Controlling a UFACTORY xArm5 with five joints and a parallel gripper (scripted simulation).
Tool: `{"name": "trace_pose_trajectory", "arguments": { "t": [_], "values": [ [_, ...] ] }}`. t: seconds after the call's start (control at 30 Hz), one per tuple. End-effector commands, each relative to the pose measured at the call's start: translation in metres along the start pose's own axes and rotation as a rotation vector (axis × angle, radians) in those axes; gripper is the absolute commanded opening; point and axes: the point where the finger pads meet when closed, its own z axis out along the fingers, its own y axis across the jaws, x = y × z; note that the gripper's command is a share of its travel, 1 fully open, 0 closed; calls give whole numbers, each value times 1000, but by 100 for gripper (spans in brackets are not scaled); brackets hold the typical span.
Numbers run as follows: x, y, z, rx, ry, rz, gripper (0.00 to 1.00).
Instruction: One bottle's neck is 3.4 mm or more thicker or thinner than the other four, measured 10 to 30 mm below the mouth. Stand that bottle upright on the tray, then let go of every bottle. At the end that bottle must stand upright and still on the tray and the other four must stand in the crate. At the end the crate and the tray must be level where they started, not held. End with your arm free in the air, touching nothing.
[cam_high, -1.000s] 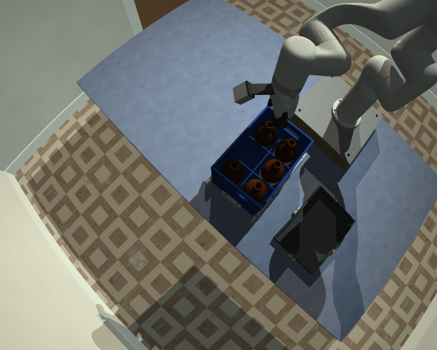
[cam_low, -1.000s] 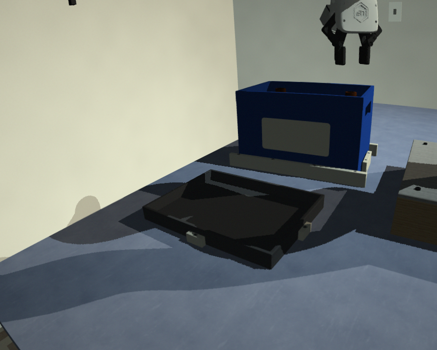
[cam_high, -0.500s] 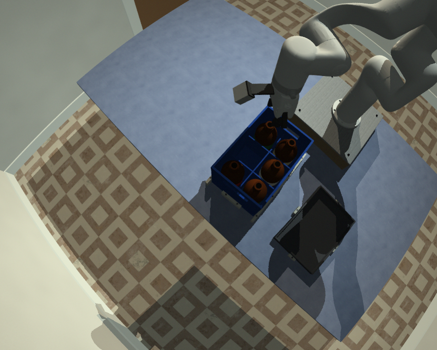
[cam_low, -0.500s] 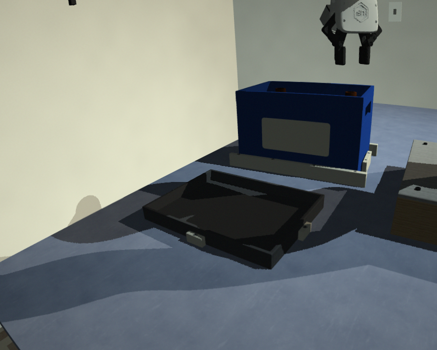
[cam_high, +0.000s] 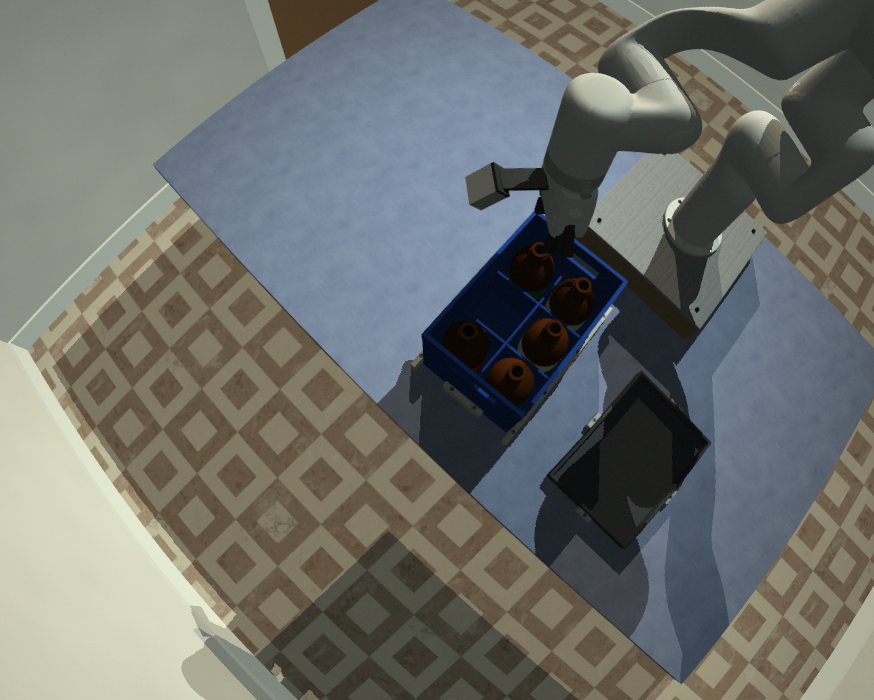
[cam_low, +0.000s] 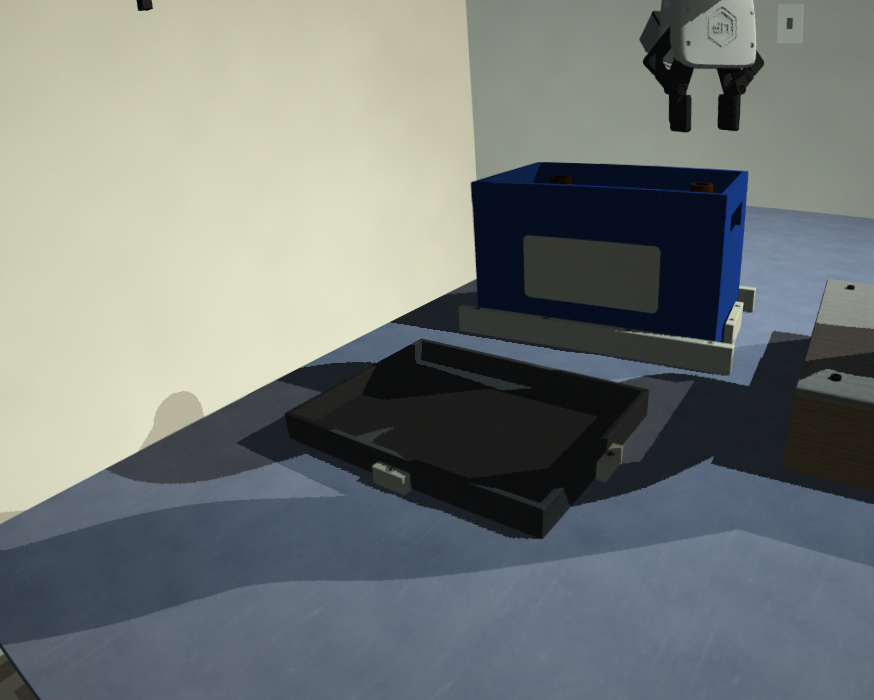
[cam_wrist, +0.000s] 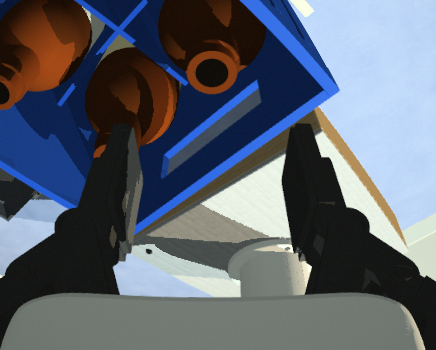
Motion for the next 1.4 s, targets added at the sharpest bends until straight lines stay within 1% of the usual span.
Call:
{"name": "trace_pose_trajectory", "arguments": {
  "t": [0.0, 0.3, 0.8, 1.37],
  "values": [
    [1, 0, 1, 1, 3, 0, 65],
    [1, 0, 7, 1, 3, 0, 65],
    [1, 0, 27, 1, 3, 0, 65],
    [1, 0, 39, 1, 3, 0, 65]
  ]
}}
